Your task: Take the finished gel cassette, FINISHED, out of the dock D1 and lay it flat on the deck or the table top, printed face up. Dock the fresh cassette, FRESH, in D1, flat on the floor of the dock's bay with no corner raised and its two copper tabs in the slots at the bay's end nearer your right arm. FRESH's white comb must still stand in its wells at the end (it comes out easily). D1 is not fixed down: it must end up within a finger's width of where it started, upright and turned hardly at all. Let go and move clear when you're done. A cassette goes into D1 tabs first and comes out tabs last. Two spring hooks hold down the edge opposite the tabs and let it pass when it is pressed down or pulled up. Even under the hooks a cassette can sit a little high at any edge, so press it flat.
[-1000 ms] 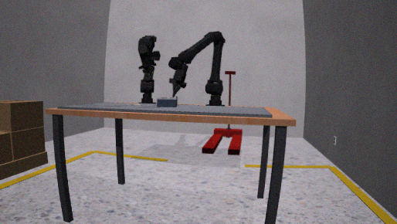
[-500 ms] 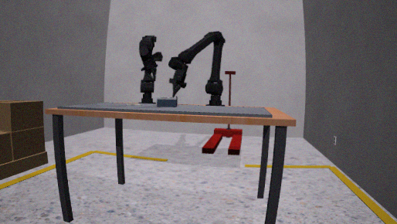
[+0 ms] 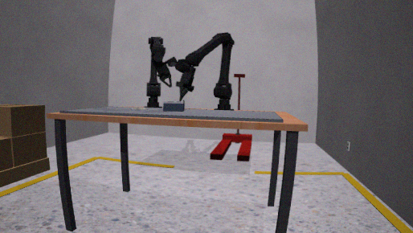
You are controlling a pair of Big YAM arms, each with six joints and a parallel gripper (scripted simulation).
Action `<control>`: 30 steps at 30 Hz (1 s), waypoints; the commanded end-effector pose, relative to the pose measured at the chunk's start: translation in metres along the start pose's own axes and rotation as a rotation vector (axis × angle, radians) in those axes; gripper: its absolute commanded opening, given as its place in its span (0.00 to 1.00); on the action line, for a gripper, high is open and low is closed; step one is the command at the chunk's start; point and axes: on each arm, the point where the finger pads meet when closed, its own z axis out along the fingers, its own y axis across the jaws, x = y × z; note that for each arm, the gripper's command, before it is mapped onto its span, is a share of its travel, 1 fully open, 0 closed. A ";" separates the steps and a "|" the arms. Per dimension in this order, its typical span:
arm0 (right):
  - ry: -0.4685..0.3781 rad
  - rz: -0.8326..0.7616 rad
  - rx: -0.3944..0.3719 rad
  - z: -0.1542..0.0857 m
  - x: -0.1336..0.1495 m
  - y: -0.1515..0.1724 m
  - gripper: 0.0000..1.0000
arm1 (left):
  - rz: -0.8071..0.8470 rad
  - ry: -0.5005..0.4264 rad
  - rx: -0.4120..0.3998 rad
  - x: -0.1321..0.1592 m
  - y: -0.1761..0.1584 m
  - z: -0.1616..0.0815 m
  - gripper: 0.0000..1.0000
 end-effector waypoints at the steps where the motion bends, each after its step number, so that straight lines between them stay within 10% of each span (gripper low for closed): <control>1: -0.001 -0.096 -0.025 0.020 -0.009 0.007 0.00 | -0.031 0.099 -0.097 0.029 0.038 0.044 0.00; 30: 0.001 -0.091 -0.036 0.051 -0.032 0.024 0.00 | -0.031 0.099 -0.097 0.029 0.038 0.044 0.00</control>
